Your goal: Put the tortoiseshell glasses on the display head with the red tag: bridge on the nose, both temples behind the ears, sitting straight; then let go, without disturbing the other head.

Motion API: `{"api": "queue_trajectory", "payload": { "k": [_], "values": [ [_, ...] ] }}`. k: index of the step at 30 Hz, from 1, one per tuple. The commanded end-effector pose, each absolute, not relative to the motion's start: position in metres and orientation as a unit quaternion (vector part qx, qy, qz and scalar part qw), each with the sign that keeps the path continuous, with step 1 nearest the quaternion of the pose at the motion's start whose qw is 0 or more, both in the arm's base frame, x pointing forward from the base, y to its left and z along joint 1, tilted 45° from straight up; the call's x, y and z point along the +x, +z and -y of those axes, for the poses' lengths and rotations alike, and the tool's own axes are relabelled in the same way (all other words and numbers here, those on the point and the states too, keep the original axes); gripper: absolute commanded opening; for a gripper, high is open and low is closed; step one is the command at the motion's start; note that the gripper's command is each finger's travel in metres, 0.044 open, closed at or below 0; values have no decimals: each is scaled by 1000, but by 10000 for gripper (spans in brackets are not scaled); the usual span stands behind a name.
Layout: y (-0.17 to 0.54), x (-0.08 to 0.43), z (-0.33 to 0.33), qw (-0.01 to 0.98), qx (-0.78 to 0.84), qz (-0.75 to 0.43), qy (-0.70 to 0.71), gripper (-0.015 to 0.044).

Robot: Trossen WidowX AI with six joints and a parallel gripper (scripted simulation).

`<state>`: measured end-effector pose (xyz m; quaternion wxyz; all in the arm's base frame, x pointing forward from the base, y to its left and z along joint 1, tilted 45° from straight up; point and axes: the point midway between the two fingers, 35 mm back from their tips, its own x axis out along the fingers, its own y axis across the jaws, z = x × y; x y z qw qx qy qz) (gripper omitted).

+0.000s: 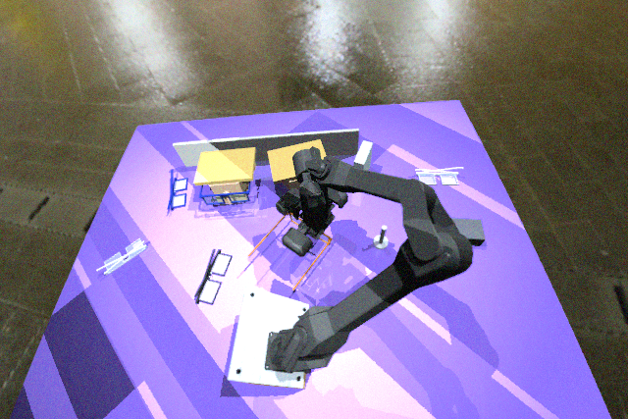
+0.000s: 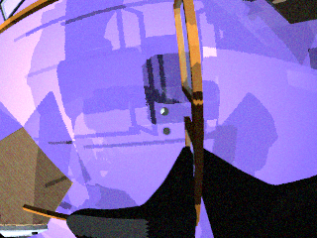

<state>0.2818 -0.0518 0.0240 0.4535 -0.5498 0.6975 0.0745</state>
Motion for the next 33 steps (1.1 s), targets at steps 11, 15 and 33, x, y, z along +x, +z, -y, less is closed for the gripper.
{"api": "queue_trajectory", "payload": {
  "k": [11, 15, 33],
  "values": [
    [15, 280, 62, 449, -551, -699, 74, 0],
    [13, 280, 65, 449, -552, -699, 74, 0],
    [2, 278, 77, 448, -552, -699, 73, 0]
  ]
}}
